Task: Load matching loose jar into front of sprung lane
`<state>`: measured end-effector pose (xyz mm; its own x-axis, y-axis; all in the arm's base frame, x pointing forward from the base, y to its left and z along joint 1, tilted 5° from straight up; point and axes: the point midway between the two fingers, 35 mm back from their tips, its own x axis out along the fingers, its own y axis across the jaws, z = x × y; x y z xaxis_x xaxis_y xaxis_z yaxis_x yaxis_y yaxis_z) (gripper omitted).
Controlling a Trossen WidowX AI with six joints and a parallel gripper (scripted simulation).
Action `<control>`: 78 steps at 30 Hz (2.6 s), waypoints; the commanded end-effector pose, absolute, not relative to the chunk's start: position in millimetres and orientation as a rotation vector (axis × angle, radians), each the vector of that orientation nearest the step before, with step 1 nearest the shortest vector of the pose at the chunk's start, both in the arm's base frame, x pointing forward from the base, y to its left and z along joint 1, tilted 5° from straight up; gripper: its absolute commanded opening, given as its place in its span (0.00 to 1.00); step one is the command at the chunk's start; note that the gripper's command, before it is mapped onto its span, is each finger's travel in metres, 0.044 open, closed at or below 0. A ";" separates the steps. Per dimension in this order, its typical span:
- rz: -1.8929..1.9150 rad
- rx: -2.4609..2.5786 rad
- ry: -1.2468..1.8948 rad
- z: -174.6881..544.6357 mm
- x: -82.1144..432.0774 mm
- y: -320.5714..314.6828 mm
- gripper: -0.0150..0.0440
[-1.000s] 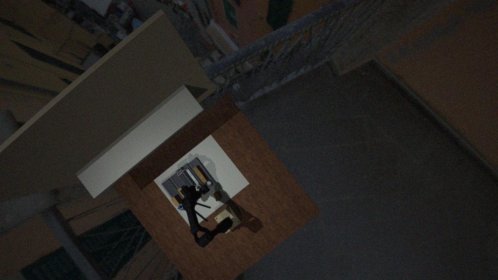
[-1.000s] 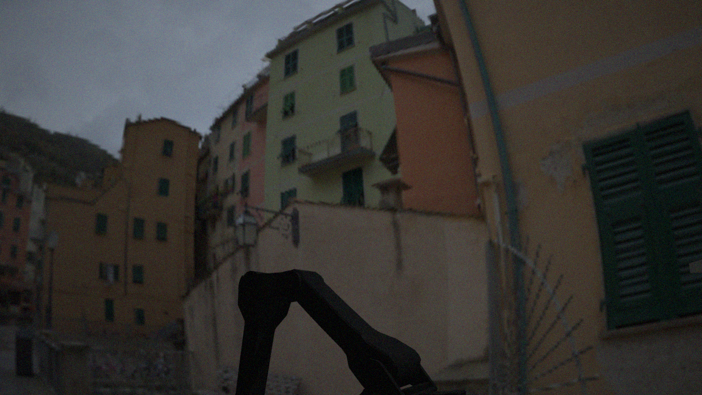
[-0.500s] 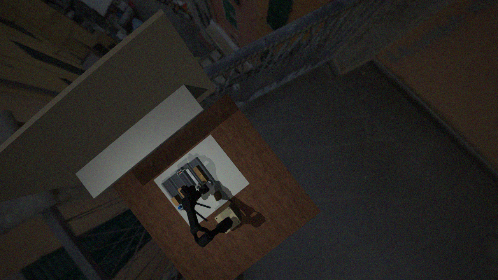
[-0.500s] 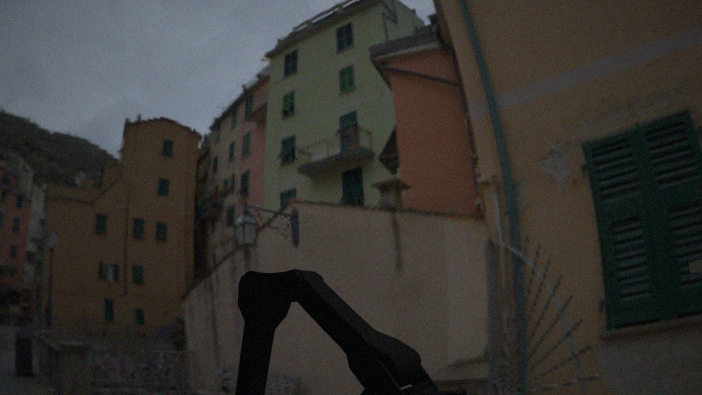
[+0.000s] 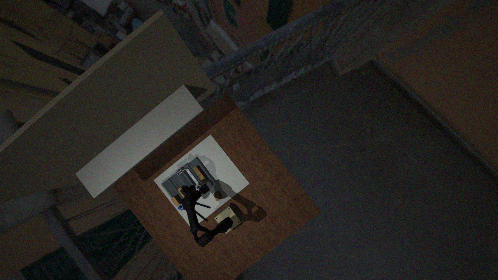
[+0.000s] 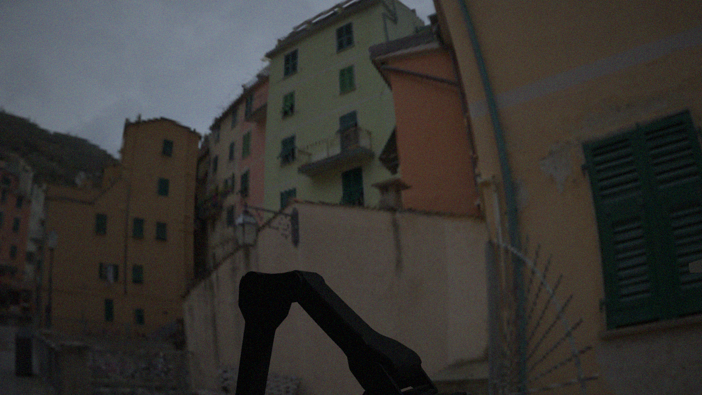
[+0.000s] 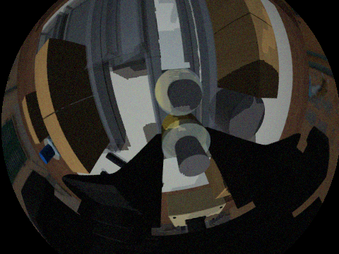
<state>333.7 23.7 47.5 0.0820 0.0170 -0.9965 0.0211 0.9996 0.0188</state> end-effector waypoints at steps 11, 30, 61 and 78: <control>0.000 0.026 1.463 45.1 340.2 23.7 0.25; 0.000 0.026 1.463 39.9 340.1 23.8 0.25; 0.000 0.026 1.463 31.6 339.5 23.9 0.25; 0.000 0.026 1.464 27.8 338.0 24.0 0.25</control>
<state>334.3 24.1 27.4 0.0889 0.0175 -0.9959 0.0197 0.9996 0.0194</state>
